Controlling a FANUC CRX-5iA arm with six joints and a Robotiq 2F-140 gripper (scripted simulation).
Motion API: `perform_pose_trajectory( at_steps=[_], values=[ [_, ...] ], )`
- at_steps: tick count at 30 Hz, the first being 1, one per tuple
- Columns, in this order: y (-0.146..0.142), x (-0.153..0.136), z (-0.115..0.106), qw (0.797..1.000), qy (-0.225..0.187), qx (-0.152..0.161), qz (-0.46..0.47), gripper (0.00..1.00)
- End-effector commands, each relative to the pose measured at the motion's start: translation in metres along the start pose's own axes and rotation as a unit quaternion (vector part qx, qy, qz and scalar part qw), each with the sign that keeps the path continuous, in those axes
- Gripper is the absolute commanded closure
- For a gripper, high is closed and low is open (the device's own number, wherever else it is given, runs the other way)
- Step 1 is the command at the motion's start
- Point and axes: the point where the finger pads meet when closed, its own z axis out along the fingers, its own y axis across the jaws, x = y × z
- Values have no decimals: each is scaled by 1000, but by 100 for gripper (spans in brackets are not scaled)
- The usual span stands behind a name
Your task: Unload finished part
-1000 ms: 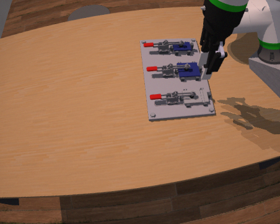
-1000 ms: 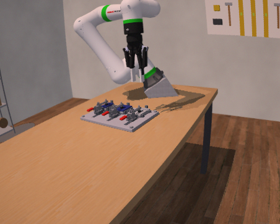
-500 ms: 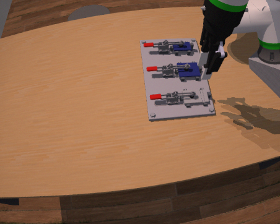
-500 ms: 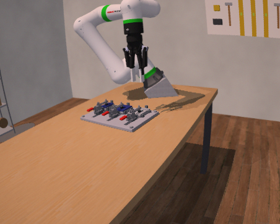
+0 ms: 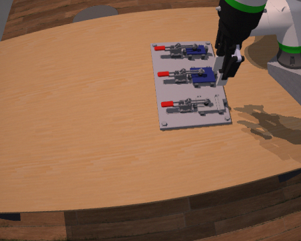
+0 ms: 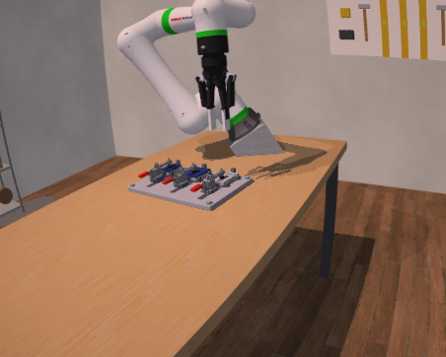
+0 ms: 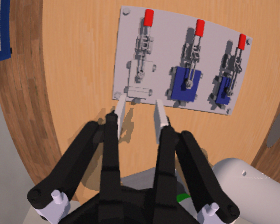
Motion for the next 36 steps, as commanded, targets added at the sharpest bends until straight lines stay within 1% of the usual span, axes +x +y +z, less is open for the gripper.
perform_pose_trajectory(
  at_steps=[1, 36],
  values=[
    [0, 0, 0, 1000, 0, 0, 1, 72],
    [-1, 0, -1, 1000, 0, 0, 7, 72]
  ],
)
